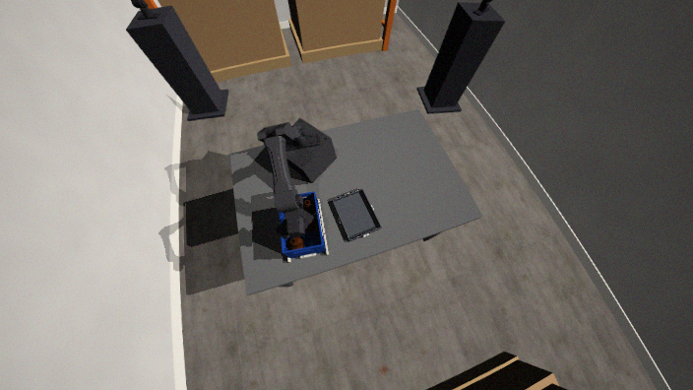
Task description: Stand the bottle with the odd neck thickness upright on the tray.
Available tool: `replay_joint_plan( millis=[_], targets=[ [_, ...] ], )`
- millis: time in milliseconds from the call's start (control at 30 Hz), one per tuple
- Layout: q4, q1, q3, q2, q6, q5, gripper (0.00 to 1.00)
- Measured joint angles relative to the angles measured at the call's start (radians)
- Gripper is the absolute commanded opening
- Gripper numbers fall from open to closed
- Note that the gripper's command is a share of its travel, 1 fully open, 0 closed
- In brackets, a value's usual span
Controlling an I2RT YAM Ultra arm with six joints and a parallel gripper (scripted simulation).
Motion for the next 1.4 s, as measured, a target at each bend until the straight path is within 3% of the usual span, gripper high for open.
replay_joint_plan(
  millis=[267, 500, 700, 1167, 1200, 1400],
  targets=[
    [-0.102, -0.102, 0.372, 0.207, -0.079, -0.008, 0.0],
    [-0.195, -0.124, 0.528, 0.3, -0.118, -0.012, 0.0],
    [-0.245, -0.124, 0.578, 0.327, -0.129, -0.012, 0.0],
    [-0.274, -0.124, 0.592, 0.329, -0.132, -0.013, 0.0],
    [-0.274, -0.124, 0.592, 0.329, -0.132, -0.013, 0.61],
    [-0.274, -0.124, 0.592, 0.329, -0.132, -0.012, 0.61]
  ],
)
